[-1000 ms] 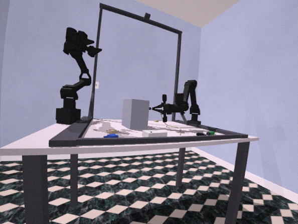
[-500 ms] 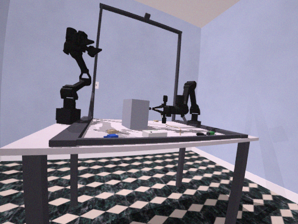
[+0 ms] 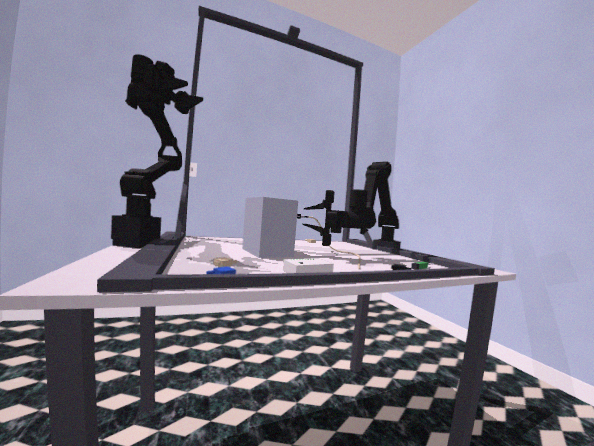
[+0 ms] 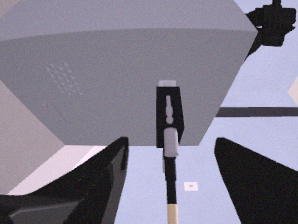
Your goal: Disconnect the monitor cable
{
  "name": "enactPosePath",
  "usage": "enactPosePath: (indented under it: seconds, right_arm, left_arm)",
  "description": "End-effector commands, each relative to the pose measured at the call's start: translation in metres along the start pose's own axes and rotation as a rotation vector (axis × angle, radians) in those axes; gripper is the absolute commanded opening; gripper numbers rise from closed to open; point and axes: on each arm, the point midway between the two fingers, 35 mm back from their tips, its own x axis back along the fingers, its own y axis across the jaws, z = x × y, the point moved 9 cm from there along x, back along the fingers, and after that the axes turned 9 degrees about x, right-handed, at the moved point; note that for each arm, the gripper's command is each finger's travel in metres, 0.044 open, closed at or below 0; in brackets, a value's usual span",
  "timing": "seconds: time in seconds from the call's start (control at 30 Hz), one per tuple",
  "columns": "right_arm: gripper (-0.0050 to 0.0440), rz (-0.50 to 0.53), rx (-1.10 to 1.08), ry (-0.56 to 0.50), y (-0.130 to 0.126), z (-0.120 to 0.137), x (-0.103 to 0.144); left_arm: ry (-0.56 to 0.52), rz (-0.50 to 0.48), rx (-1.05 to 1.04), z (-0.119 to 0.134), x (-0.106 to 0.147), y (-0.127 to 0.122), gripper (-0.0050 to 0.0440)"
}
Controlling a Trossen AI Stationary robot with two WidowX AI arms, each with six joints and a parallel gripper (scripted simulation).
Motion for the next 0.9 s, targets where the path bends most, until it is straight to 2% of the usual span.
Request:
enactPosePath:
  seconds: [0.0, 0.1, 0.17, 0.23, 0.53, 0.73, 0.87]
  right_arm:
    - [0.044, -0.002, 0.004, -0.002, 0.001, -0.003, 0.0]
    - [0.044, -0.002, 0.004, -0.002, 0.001, -0.003, 0.0]
    - [0.044, -0.002, 0.004, -0.002, 0.001, -0.003, 0.0]
    - [0.044, -0.002, 0.004, -0.002, 0.001, -0.003, 0.0]
    - [0.044, -0.002, 0.004, -0.002, 0.001, -0.003, 0.0]
    - [0.044, -0.002, 0.004, -0.002, 0.001, -0.003, 0.0]
    - [0.044, -0.002, 0.004, -0.002, 0.001, -0.003, 0.0]
  left_arm:
    - [0.0, 0.014, -0.015, 0.0, -0.001, -0.009, 0.0336]
    - [0.0, 0.014, -0.015, 0.0, -0.001, -0.009, 0.0408]
    - [0.0, 0.014, -0.015, 0.0, -0.001, -0.009, 0.0408]
    - [0.0, 0.014, -0.015, 0.0, -0.001, -0.009, 0.044]
    - [-0.005, 0.008, -0.028, 0.0, -0.001, -0.01, 0.044]
    - [-0.036, -0.043, -0.118, 0.0, -0.005, -0.018, 0.044]
    - [-0.07, -0.125, -0.297, 0.003, -0.009, -0.034, 0.044]
